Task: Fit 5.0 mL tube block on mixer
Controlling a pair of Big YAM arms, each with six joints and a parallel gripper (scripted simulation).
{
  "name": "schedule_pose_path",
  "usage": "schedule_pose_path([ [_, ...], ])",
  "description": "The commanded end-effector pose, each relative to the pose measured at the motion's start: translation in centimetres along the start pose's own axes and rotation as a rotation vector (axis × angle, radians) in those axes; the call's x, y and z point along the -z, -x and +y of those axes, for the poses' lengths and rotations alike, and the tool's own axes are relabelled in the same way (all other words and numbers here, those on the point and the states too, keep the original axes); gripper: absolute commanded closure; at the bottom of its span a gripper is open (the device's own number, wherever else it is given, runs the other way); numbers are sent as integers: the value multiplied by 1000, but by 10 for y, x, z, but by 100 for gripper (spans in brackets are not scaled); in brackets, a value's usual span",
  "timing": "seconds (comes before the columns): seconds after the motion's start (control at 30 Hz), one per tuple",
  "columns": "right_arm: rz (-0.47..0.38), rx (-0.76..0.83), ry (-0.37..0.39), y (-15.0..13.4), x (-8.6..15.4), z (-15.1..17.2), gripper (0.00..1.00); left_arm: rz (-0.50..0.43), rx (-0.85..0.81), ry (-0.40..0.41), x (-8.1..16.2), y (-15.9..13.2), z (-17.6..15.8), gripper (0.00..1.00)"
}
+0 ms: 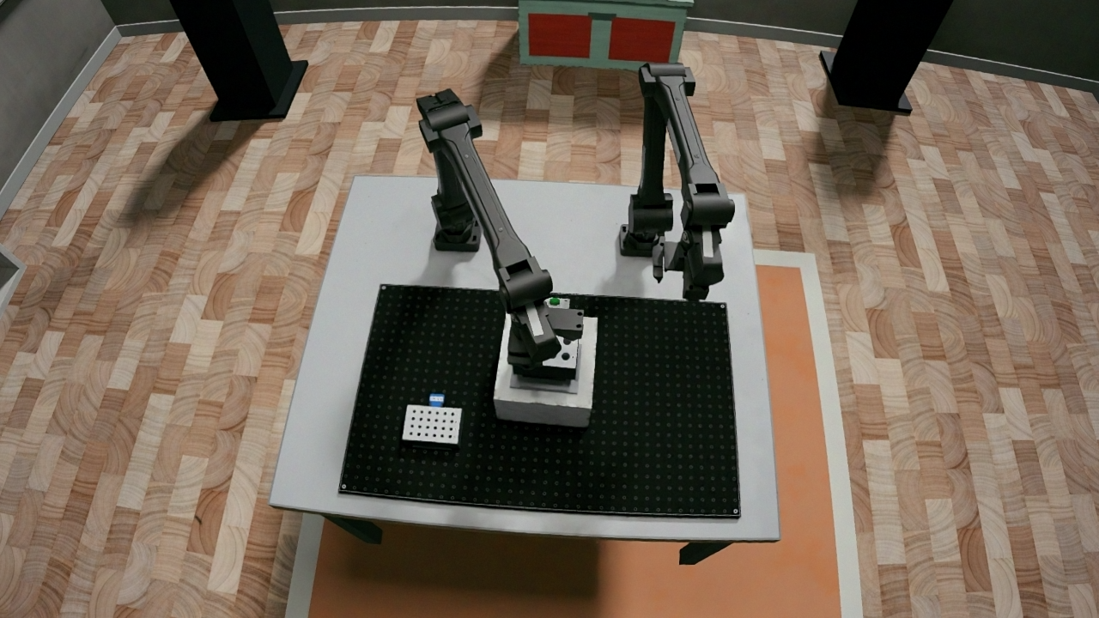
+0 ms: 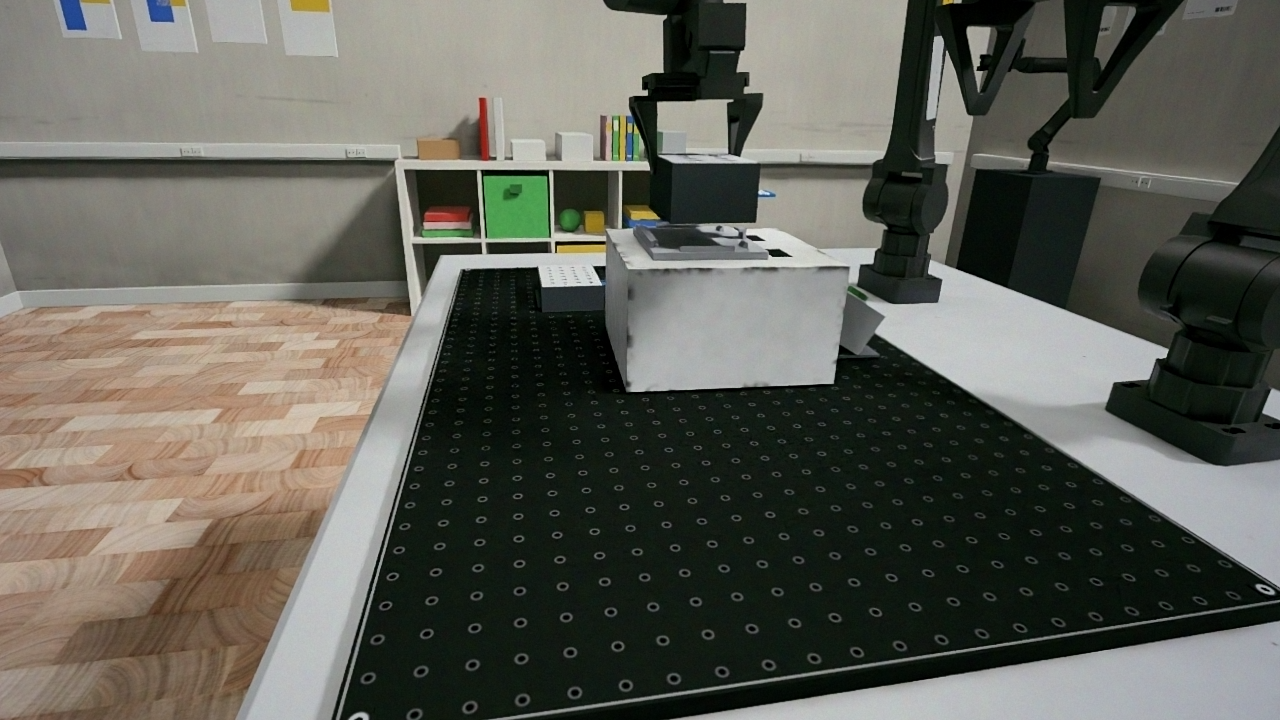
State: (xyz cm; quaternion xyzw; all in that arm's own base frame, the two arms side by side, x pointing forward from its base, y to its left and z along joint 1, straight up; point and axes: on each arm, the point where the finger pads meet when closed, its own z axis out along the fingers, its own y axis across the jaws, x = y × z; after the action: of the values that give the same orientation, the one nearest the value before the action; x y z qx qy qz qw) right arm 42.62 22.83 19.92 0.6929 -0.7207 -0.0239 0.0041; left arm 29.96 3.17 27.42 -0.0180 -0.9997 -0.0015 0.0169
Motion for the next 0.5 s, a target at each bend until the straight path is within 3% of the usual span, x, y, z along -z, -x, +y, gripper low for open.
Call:
schedule_pose_path([
  [0.0, -84, -9, -139, 9, 65, -24, 100, -27, 7, 4, 10, 6, -1, 0],
  [0.47, -85, 13, -136, 20, 64, -18, 100, -26, 7, 4, 10, 6, -1, 0],
])
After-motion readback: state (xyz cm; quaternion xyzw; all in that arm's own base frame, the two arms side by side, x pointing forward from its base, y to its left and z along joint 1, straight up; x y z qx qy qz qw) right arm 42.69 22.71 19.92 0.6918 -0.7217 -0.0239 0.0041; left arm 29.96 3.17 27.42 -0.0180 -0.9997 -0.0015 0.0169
